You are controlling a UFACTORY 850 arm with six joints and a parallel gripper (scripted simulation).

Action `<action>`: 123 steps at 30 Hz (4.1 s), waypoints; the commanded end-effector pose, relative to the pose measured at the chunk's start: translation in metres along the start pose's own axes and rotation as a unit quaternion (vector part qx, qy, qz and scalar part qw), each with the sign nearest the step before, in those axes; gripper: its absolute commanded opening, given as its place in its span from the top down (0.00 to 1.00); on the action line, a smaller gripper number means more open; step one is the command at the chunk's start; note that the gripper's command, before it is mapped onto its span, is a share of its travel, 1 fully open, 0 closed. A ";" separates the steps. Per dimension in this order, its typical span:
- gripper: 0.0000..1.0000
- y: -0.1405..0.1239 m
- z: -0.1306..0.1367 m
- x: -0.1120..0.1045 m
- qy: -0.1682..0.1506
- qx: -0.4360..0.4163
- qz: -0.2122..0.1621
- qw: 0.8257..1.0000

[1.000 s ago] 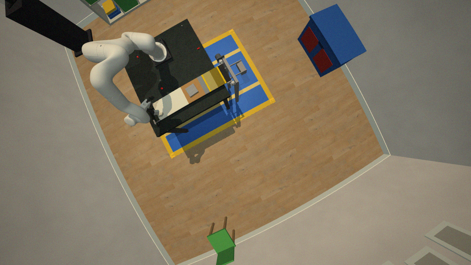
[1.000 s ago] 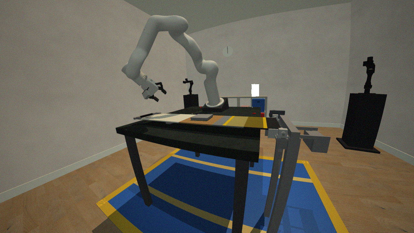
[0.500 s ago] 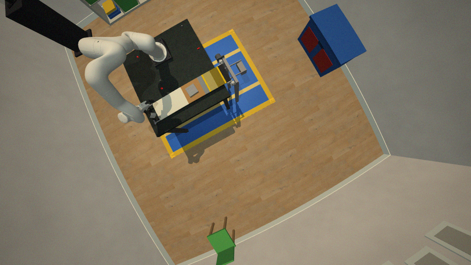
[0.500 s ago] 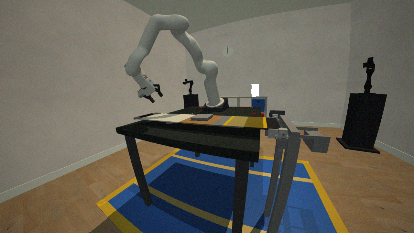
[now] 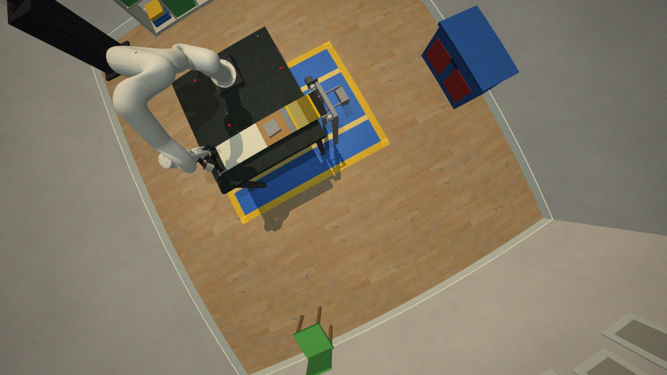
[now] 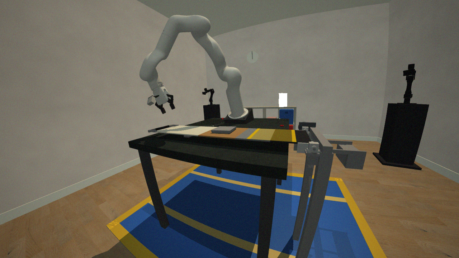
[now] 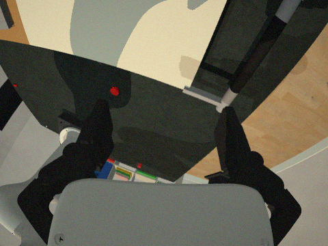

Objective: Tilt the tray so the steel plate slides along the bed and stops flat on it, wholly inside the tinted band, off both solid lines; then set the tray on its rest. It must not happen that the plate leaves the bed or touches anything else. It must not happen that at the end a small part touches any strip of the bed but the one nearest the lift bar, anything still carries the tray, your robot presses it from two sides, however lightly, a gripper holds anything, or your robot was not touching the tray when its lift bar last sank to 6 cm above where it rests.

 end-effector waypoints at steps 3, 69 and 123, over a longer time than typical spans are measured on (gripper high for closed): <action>0.00 0.002 0.012 -0.006 -0.023 0.015 0.031 0.999; 0.00 -0.001 0.062 -0.027 -0.085 0.297 0.148 0.940; 0.00 0.004 0.068 -0.006 0.026 0.816 0.168 0.553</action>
Point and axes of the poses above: the point where the finger pads meet when closed, its own x axis out along the fingers, its own z axis across the jaws, y = z × x, the point moved 4 cm from there along -x, back along the fingers, and after that the axes turned 7 degrees about x, right-handed, at the moved point
